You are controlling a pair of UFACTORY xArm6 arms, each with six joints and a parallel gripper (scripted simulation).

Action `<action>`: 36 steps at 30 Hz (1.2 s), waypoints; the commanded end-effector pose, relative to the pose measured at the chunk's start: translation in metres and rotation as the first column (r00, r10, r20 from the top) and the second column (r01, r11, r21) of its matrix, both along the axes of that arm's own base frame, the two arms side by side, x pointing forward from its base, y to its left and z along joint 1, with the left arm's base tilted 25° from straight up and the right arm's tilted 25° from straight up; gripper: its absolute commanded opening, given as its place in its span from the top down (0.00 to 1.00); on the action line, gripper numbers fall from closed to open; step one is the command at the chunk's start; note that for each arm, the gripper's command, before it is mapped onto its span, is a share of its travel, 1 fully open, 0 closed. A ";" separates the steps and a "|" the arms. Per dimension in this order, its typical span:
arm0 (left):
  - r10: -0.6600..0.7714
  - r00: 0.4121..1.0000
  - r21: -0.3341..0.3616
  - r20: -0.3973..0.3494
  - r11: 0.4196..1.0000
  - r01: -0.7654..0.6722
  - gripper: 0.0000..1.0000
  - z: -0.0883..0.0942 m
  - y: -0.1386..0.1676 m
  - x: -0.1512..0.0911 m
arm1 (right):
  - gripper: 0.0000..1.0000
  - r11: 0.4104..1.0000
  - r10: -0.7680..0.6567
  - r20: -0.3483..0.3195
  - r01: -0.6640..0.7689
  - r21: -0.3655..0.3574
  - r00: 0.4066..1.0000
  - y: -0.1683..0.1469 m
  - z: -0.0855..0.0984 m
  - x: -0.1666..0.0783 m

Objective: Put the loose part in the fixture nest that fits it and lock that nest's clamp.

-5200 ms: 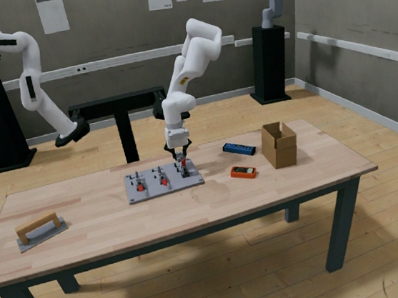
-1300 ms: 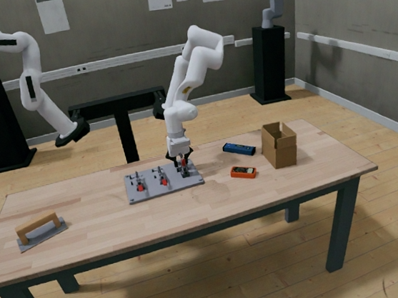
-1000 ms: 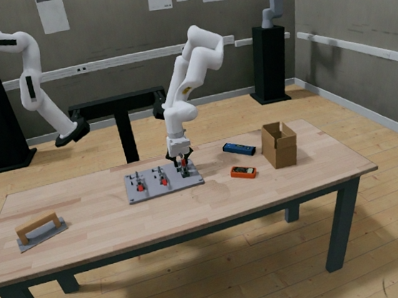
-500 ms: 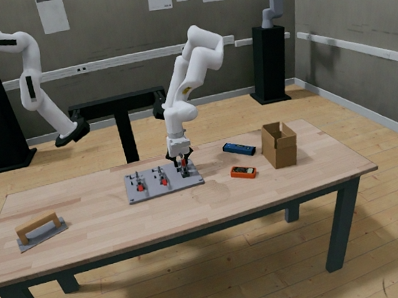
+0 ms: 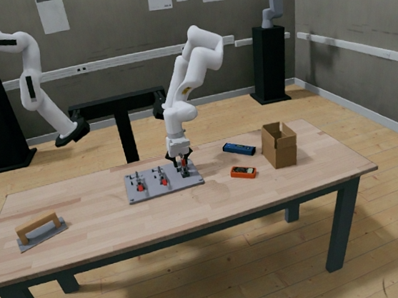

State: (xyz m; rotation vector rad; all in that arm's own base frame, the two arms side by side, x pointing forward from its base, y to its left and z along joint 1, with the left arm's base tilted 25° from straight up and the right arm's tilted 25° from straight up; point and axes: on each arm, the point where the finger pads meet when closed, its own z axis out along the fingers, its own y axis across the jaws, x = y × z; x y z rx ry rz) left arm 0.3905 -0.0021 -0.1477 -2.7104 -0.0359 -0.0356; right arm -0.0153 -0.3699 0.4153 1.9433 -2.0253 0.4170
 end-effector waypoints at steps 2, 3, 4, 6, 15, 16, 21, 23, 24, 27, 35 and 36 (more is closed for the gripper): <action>-0.001 1.000 -0.002 0.004 1.000 0.001 1.00 0.001 -0.001 0.002 | 0.00 1.000 0.000 0.000 0.000 -0.007 1.000 0.000 0.003 0.000; -0.001 1.000 -0.002 0.004 1.000 0.001 1.00 0.001 -0.001 0.002 | 0.00 1.000 0.000 0.000 0.000 -0.007 1.000 0.000 0.003 0.000; -0.001 1.000 -0.002 0.004 1.000 0.001 1.00 0.001 -0.001 0.002 | 0.00 1.000 0.000 0.000 0.000 -0.007 1.000 0.000 0.003 0.000; -0.001 1.000 -0.002 0.004 1.000 0.001 1.00 0.001 -0.001 0.002 | 0.00 1.000 0.000 0.000 0.000 -0.007 1.000 0.000 0.003 0.000; -0.001 1.000 -0.002 0.004 1.000 0.001 1.00 0.001 -0.001 0.002 | 0.00 1.000 0.000 0.000 0.000 -0.007 1.000 0.000 0.003 0.000; -0.001 1.000 -0.002 0.004 1.000 0.001 0.00 0.001 -0.001 0.002 | 0.00 1.000 0.000 0.000 0.000 -0.007 1.000 0.000 0.003 0.000; -0.001 1.000 -0.002 0.004 1.000 0.001 0.00 0.001 -0.001 0.002 | 0.00 1.000 0.000 0.000 0.000 -0.007 1.000 0.000 0.003 0.000; -0.001 1.000 -0.002 0.004 1.000 0.001 0.00 0.001 -0.001 0.002 | 0.00 1.000 0.000 0.000 0.000 -0.007 1.000 0.000 0.003 0.000; -0.001 1.000 -0.002 0.004 1.000 0.001 0.00 0.001 -0.001 0.002 | 0.00 1.000 0.000 0.000 0.000 -0.007 1.000 0.000 0.003 0.000; -0.001 1.000 -0.002 0.004 1.000 0.001 0.00 0.001 -0.001 0.002 | 0.00 1.000 0.000 0.000 0.000 -0.007 1.000 0.000 0.003 0.000; -0.001 1.000 -0.002 0.004 1.000 0.001 0.00 0.001 -0.001 0.002 | 0.00 1.000 0.000 0.000 0.000 -0.007 1.000 0.000 0.003 0.000; -0.001 1.000 -0.002 0.004 1.000 0.001 0.00 0.001 -0.001 0.002 | 0.00 1.000 0.000 0.000 0.000 -0.007 1.000 0.000 0.003 0.000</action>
